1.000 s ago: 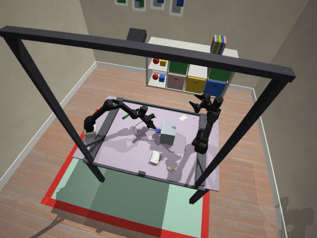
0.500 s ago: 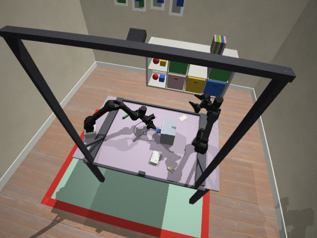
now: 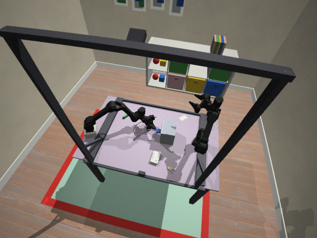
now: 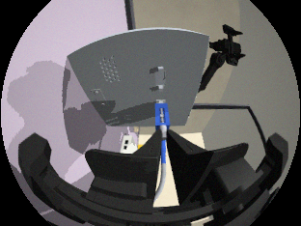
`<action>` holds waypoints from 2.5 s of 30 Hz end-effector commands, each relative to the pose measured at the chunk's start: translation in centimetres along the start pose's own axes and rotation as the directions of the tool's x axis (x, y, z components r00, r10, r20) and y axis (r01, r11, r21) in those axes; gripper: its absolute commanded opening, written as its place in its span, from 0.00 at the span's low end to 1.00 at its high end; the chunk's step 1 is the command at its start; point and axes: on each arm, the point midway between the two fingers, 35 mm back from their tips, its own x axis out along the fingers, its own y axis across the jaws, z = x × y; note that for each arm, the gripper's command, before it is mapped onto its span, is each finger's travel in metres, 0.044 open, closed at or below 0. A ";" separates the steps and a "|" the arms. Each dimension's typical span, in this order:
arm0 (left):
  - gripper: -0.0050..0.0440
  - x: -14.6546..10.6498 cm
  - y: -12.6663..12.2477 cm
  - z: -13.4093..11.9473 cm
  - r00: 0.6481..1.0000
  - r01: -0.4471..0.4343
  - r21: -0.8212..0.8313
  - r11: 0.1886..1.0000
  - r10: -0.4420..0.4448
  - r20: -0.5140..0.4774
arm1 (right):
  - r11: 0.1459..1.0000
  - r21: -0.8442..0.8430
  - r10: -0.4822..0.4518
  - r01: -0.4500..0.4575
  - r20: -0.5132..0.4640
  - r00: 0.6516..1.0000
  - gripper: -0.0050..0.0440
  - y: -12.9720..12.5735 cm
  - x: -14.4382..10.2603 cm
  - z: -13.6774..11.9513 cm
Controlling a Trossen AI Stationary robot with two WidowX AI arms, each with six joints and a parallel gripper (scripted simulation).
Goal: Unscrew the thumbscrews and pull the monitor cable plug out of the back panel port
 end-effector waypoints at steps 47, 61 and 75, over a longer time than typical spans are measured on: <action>1.00 0.7 -2.5 0.7 0.982 -0.191 0.351 0.916 0.177 0.072 | 1.000 -0.006 0.001 -0.001 0.001 1.000 1.00 0.1 0.0 0.3; 0.80 0.3 -2.4 0.1 0.958 -0.281 0.452 0.847 0.279 0.073 | 1.000 -0.006 0.001 -0.001 0.001 1.000 1.00 0.1 0.0 0.3; 0.22 0.3 -2.4 0.1 0.958 -0.281 0.452 0.847 0.279 0.073 | 1.000 -0.006 0.001 -0.001 0.001 1.000 1.00 0.1 0.0 0.3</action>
